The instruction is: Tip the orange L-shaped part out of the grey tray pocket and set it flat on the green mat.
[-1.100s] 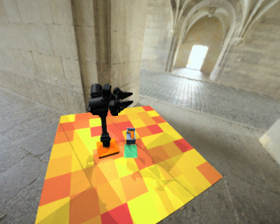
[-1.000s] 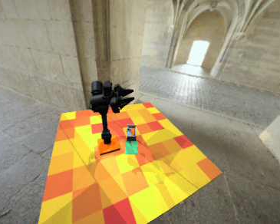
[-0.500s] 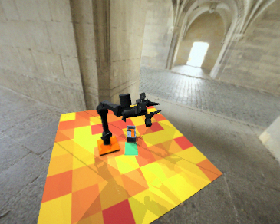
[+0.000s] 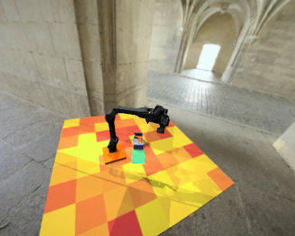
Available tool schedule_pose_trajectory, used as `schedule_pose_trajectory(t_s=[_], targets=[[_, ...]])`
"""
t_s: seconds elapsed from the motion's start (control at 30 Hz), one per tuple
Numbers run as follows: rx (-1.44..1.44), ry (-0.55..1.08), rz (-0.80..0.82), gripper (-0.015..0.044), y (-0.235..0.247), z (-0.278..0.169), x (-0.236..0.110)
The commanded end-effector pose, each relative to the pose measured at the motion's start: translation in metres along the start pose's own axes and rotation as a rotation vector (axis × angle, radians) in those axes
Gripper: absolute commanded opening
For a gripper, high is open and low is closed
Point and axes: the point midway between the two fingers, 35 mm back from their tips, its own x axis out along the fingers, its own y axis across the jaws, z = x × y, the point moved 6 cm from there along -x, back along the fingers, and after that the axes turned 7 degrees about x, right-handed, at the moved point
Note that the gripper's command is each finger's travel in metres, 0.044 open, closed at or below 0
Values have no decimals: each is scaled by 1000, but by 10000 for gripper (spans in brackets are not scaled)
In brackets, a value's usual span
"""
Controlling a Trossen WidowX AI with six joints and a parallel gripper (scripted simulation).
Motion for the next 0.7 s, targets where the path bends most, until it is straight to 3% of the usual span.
schedule_pose_trajectory(t_s=[0.0,0.2,0.4,0.67], targets=[[-20,170,-161,180,-8,-58,30],[-168,458,-458,180,-23,-163,47],[-468,725,-773,180,-43,-257,23],[-561,782,-846,180,-48,-275,12]])
